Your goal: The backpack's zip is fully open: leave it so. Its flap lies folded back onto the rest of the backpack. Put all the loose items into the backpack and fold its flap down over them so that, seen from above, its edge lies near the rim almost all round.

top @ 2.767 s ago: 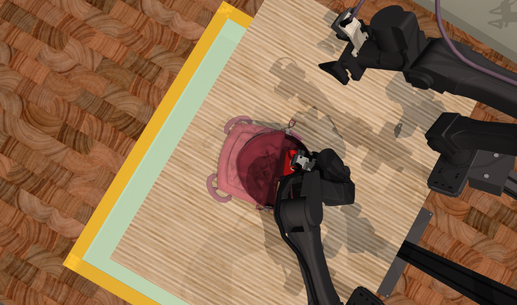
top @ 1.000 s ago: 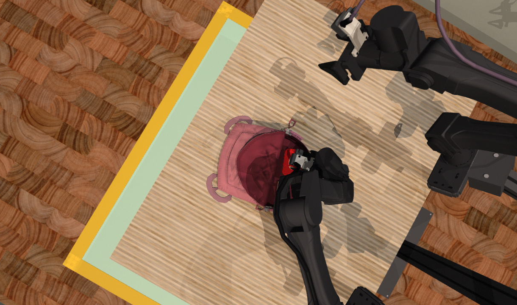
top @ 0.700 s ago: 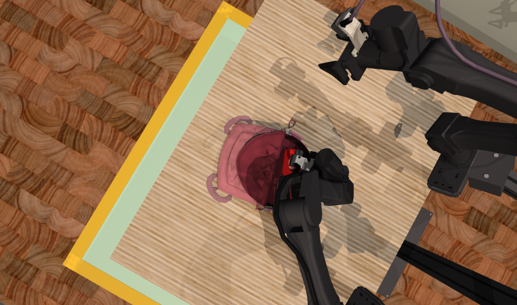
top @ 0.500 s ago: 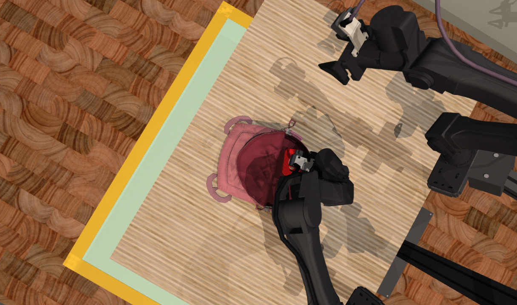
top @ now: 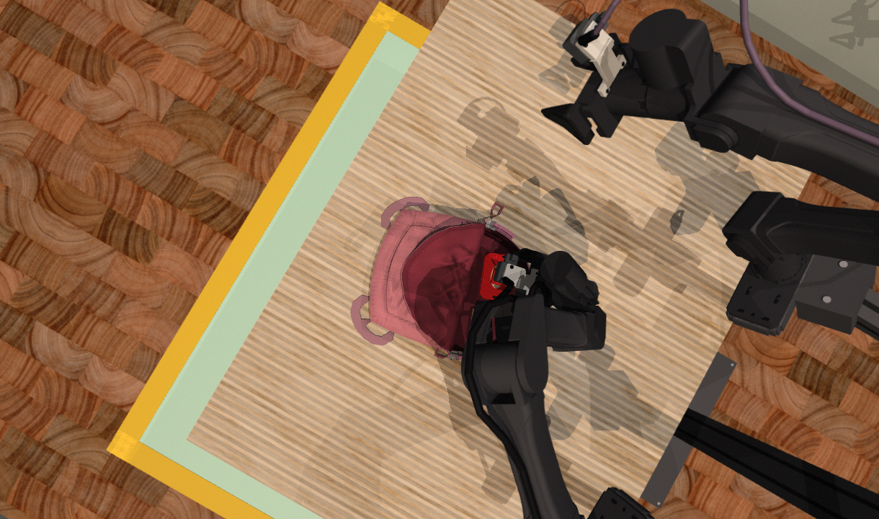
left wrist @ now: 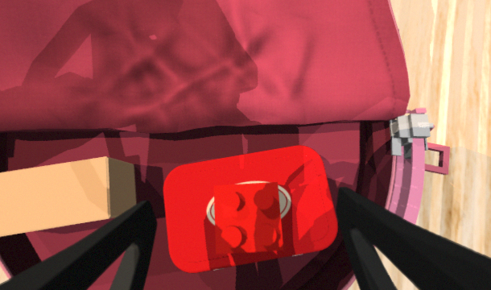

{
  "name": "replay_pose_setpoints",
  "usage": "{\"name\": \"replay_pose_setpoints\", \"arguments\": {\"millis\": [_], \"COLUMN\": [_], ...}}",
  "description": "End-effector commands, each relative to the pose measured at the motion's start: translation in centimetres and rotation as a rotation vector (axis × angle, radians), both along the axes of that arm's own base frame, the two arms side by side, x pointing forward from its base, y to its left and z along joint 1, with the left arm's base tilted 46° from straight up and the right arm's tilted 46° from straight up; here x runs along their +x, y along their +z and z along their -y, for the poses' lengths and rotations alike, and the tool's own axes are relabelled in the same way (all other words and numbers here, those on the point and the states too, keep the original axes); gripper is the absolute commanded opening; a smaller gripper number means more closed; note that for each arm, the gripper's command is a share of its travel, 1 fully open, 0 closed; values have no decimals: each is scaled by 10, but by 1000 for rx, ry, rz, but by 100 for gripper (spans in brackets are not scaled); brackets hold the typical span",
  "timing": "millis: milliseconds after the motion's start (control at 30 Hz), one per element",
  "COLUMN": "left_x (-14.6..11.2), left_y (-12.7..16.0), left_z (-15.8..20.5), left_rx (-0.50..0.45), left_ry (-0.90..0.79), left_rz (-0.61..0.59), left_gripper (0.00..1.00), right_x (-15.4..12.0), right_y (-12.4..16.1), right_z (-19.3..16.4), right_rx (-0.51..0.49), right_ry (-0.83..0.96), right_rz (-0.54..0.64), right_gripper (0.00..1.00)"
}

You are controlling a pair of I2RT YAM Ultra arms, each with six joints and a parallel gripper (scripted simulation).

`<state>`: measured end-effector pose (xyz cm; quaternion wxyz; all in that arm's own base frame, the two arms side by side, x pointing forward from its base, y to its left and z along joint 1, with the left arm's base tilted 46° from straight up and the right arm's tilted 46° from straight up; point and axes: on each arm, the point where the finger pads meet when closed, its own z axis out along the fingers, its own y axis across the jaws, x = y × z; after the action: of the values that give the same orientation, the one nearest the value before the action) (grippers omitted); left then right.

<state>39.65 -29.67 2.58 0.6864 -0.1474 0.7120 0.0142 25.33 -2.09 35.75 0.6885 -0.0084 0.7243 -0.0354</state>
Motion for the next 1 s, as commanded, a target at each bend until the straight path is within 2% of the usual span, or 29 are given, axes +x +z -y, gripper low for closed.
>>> {"name": "replay_pose_setpoints", "arguments": {"millis": [0, 367, 400, 467, 533, 967], "left_x": [-9, -5, -15, -21, -21, -63], "left_y": [-3, 1, -7, 4, 4, 6], "left_z": [7, 7, 4, 8, 8, 16], "left_rx": [10, -2, 25, 5, 5, 6], "left_ry": [-8, -7, -8, -8, -8, -8], "left_rz": [-11, -2, -20, -8, -8, -7], "left_gripper": [89, 89, 89, 89, 89, 89], "right_x": [-3, -3, -3, -3, -3, -3], "right_y": [25, 25, 25, 25, 25, 25], "right_z": [-2, -2, -2, -2, -2, -2], "right_rx": [-12, -12, -12, -12, -12, -12], "right_ry": [6, 6, 6, 6, 6, 6], "right_rz": [52, 52, 52, 52, 52, 52], "right_gripper": [90, 90, 90, 90, 90, 90]}}
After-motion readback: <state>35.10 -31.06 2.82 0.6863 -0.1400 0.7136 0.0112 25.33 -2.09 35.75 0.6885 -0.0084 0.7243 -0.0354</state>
